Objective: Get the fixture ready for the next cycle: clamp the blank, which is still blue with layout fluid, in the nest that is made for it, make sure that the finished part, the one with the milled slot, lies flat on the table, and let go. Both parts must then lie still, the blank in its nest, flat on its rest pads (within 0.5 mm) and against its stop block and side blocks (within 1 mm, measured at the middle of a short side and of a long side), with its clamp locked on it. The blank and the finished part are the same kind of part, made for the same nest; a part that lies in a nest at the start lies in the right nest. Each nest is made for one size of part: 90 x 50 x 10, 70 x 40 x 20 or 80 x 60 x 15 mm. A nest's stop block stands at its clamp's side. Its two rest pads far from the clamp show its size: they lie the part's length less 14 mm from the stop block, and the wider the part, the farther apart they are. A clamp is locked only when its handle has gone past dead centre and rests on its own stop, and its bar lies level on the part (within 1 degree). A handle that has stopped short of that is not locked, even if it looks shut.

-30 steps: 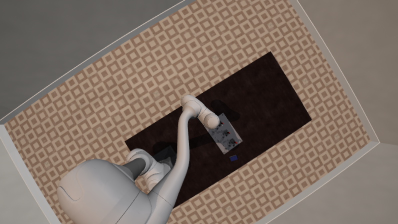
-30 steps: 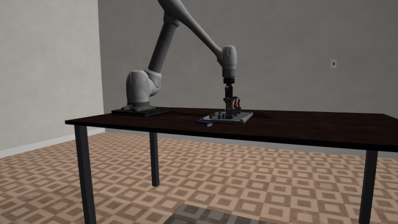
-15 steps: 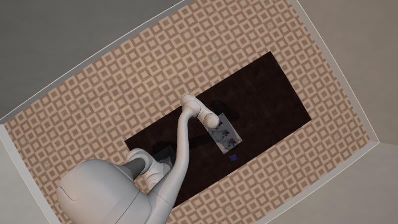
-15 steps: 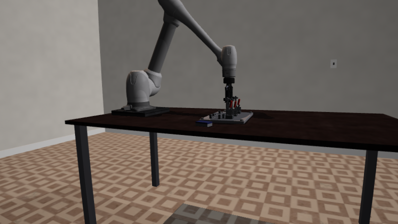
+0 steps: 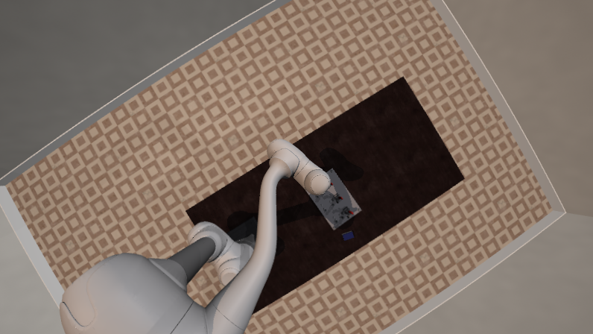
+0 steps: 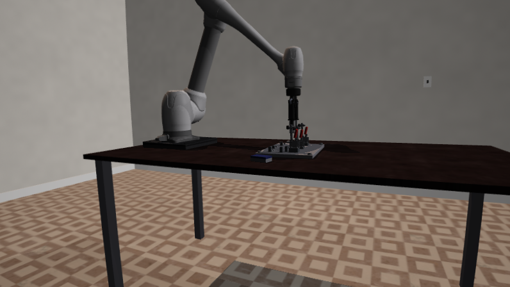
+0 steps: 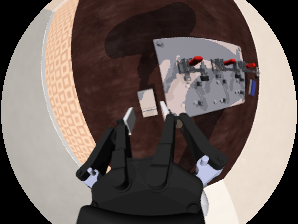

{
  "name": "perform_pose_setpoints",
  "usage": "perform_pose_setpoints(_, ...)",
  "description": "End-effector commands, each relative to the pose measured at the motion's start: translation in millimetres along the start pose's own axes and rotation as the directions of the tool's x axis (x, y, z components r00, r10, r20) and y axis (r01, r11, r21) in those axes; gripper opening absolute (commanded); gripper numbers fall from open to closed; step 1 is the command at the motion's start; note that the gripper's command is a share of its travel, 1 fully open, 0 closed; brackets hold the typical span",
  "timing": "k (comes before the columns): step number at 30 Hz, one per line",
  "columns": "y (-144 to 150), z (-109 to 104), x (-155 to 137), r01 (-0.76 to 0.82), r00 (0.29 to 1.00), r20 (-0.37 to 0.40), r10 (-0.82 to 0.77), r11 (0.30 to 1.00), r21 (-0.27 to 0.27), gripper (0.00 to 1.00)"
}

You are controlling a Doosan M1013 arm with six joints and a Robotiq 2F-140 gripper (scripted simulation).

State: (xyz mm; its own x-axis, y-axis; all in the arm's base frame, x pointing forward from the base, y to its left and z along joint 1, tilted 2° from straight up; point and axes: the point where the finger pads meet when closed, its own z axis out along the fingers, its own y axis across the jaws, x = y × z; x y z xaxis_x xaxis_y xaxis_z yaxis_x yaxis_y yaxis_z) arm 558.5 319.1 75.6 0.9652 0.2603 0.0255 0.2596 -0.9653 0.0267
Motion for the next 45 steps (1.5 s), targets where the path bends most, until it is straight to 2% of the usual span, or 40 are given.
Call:
perform_pose_setpoints(1, 0, -23, 0, 0.0, 1.0, 0.0, 0.0, 1.0, 0.0, 0.4)
perform_pose_setpoints(6, 0, -40, 0, 0.0, 1.0, 0.0, 0.0, 1.0, 0.0, 0.4)
perform_pose_setpoints(20, 0, -41, 0, 0.0, 1.0, 0.0, 0.0, 1.0, 0.0, 0.4)
perform_pose_setpoints(21, 0, -41, 0, 0.0, 1.0, 0.0, 0.0, 1.0, 0.0, 0.58)
perform_pose_setpoints(45, 0, -41, 0, 0.0, 1.0, 0.0, 0.0, 1.0, 0.0, 0.58)
